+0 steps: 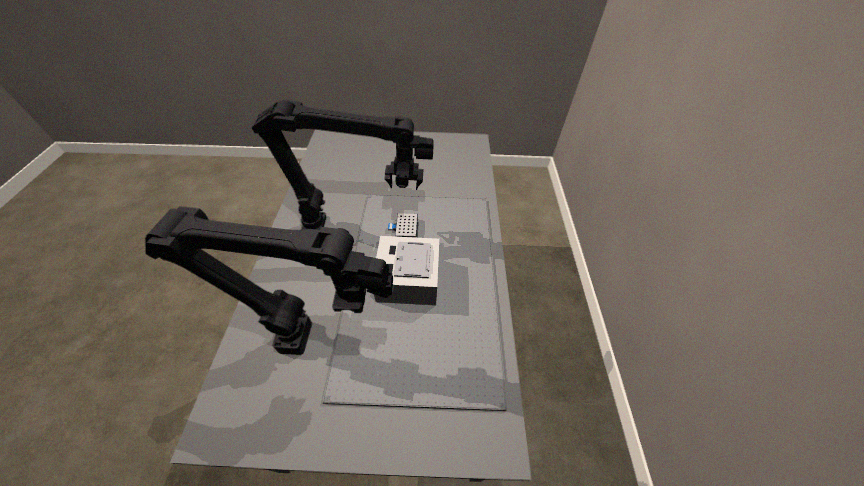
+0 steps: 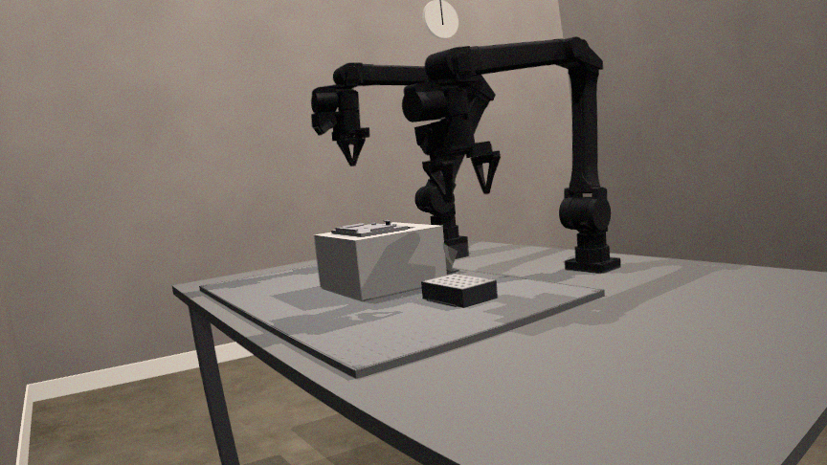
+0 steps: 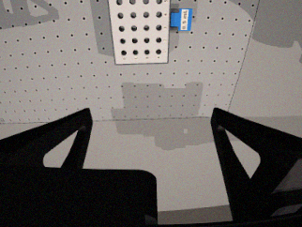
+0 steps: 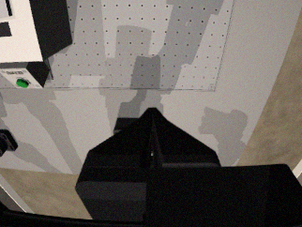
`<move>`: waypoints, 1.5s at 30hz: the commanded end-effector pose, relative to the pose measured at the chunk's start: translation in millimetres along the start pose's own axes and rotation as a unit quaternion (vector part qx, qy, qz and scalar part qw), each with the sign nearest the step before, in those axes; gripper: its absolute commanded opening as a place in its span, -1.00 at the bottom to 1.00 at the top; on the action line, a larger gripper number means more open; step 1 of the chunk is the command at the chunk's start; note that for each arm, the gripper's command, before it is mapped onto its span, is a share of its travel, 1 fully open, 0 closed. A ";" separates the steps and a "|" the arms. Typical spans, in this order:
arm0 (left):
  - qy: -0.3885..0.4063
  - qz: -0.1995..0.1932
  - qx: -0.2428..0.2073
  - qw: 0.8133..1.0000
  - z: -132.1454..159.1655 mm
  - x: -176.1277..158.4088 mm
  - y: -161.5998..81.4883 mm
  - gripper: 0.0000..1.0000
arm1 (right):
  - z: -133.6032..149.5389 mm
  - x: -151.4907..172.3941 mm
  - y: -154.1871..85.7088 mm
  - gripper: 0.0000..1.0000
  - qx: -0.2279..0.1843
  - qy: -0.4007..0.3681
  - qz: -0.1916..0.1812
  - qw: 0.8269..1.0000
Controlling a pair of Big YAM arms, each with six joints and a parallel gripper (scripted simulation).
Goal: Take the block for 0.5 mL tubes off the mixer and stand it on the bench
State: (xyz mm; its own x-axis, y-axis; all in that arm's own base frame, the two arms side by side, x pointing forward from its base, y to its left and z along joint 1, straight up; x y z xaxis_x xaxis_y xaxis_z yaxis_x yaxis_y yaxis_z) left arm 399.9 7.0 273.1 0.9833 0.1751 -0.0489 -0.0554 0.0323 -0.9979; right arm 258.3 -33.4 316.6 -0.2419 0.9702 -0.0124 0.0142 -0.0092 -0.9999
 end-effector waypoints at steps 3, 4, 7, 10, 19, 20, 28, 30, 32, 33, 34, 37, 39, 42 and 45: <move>-0.007 -0.028 -0.003 1.000 3.4 8.0 -35.3 1.00 | -3.4 -0.7 -14.5 -1.00 -0.023 -0.005 0.007 1.000; -0.007 -0.028 -0.003 1.000 3.4 8.0 -35.3 1.00 | -3.4 -0.7 -14.5 -1.00 -0.023 -0.005 0.007 1.000; -0.007 -0.029 -0.003 1.000 3.5 7.1 -35.5 1.00 | -3.3 -0.6 -14.4 -1.00 -0.023 -0.005 0.007 1.000; -0.007 -0.031 -0.004 0.999 3.8 6.3 -44.5 1.00 | -3.2 -0.6 -14.2 -1.00 -0.022 -0.005 0.007 1.000; -0.006 -0.029 -0.004 1.000 4.0 6.0 -59.8 1.00 | -2.8 -0.4 -13.8 -1.00 -0.021 -0.005 0.007 1.000; -0.006 -0.026 -0.003 1.000 3.7 6.7 -58.0 1.00 | -2.8 -0.3 -13.7 -1.00 -0.021 -0.005 0.007 1.000; -0.005 -0.017 -0.002 1.000 3.4 8.0 -61.6 1.00 | -2.5 -0.2 -13.4 -1.00 -0.020 -0.005 0.006 1.000; -0.005 -0.018 -0.002 1.000 3.4 8.5 -66.3 1.00 | -2.5 -0.2 -13.3 -1.00 -0.020 -0.005 0.006 1.000; -0.005 -0.020 -0.002 1.000 3.4 8.4 -70.7 1.00 | -2.4 -0.1 -13.2 -1.00 -0.020 -0.005 0.006 1.000; -0.004 -0.020 -0.002 1.000 3.5 8.2 -72.4 1.00 | -2.3 -0.1 -13.1 -1.00 -0.020 -0.005 0.006 1.000; -0.022 -0.021 -0.003 1.000 6.6 1.4 -77.3 1.00 | -2.3 -0.1 -13.1 -1.00 -0.020 -0.005 0.006 1.000; -0.068 -0.018 -0.008 0.997 15.7 -22.2 -80.8 1.00 | -2.2 0.0 -12.9 -1.00 -0.019 -0.005 0.006 1.000; -0.068 -0.018 -0.008 0.997 15.7 -22.2 -80.8 1.00 | -2.2 0.0 -12.9 -1.00 -0.019 -0.005 0.006 1.000; -0.102 -0.016 -0.005 0.995 22.3 -38.2 -79.8 1.00 | -2.0 0.1 -12.8 -1.00 -0.019 -0.005 0.006 1.000; -0.140 -0.012 -0.004 0.990 28.0 -51.0 -81.0 1.00 | -1.9 0.1 -12.6 -1.00 -0.019 -0.005 0.006 1.000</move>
State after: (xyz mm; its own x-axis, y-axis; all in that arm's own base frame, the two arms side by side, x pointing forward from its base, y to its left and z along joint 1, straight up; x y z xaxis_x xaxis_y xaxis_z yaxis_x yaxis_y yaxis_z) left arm 362.1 17.3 351.1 0.9389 0.3438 -0.0151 -0.0261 0.0274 -0.9993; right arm 258.3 -33.4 316.6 -0.2419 0.9702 -0.0124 0.0142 -0.0092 -0.9999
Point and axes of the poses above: on each arm, the point where the finger pads meet when closed, its own y axis out along the fingers, its own x axis across the jaws, z = x × y, the point moved 6 cm from there along -y, back along the fingers, and after that the axes turned 12 degrees about -y, right-handed, at the moved point
